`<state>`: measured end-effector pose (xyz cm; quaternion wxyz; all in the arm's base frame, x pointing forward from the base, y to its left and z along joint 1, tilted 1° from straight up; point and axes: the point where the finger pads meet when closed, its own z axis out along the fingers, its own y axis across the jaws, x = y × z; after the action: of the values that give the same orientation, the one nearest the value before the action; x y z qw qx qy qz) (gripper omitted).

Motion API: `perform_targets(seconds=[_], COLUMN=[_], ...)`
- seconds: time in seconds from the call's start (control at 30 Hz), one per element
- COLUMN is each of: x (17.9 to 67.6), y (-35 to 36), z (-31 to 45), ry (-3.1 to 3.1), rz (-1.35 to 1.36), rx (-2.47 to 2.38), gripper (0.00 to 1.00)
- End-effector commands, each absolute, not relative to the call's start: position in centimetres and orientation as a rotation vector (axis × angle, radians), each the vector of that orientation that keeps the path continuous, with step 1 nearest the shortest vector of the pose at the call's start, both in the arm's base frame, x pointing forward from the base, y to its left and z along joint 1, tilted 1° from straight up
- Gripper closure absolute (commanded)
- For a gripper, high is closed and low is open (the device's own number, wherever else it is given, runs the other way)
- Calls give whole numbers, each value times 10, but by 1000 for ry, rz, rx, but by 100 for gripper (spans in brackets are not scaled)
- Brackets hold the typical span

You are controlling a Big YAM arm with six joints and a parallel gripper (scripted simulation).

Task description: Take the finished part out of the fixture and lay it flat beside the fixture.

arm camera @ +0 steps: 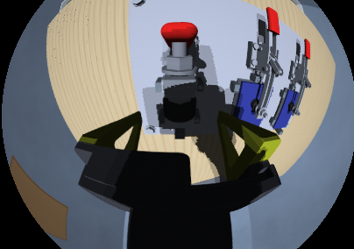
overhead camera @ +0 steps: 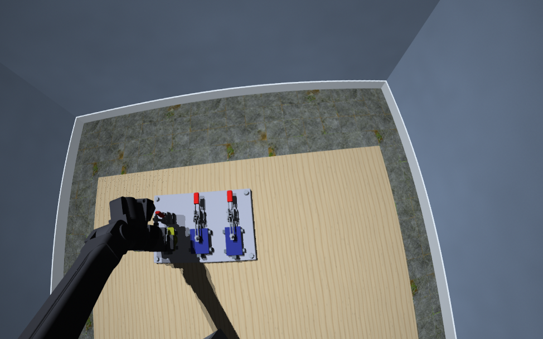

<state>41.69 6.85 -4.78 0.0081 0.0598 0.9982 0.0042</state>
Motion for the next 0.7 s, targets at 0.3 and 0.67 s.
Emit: perform_targets(seconds=[0.3,0.67], x=[418,418], y=[74,74], z=[-43,-43], ry=[3096,3096], rz=[15,15], rx=[179,179], gripper=[8,8])
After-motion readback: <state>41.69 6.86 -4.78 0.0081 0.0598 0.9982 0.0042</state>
